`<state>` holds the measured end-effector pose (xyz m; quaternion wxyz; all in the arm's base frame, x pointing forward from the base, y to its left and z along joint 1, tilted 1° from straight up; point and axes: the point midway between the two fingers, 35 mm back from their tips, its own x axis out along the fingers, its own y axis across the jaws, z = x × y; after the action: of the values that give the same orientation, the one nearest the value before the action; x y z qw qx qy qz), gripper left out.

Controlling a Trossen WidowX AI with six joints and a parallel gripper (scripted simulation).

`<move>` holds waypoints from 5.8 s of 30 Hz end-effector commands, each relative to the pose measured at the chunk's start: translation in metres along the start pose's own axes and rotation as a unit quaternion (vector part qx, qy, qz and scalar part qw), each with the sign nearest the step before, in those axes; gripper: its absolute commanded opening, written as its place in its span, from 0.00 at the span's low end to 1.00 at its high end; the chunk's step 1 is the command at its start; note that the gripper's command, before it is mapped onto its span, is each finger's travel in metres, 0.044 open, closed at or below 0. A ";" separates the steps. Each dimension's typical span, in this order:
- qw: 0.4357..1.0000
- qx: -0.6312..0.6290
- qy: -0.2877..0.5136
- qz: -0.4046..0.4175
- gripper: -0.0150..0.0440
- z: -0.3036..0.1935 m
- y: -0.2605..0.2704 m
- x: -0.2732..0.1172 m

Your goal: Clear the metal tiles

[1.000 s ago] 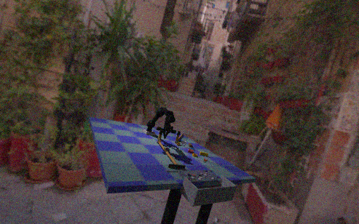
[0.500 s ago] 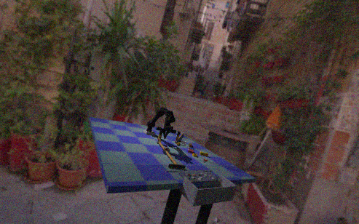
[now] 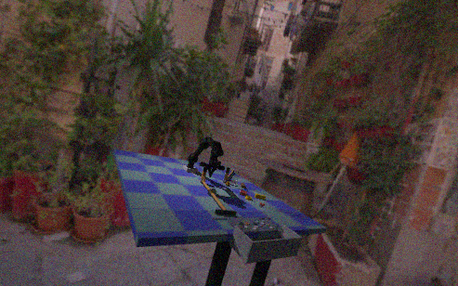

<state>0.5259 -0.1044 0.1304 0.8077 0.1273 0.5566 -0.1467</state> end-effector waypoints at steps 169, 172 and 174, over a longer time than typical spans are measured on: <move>0.985 -0.028 -0.159 0.053 1.00 -0.008 -0.005 -0.155; 0.983 -0.030 -0.170 0.056 1.00 -0.011 -0.005 -0.165; 0.982 -0.032 -0.178 0.058 1.00 -0.013 -0.006 -0.172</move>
<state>0.4606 -0.0903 0.2765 0.8983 0.1085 0.4121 -0.1071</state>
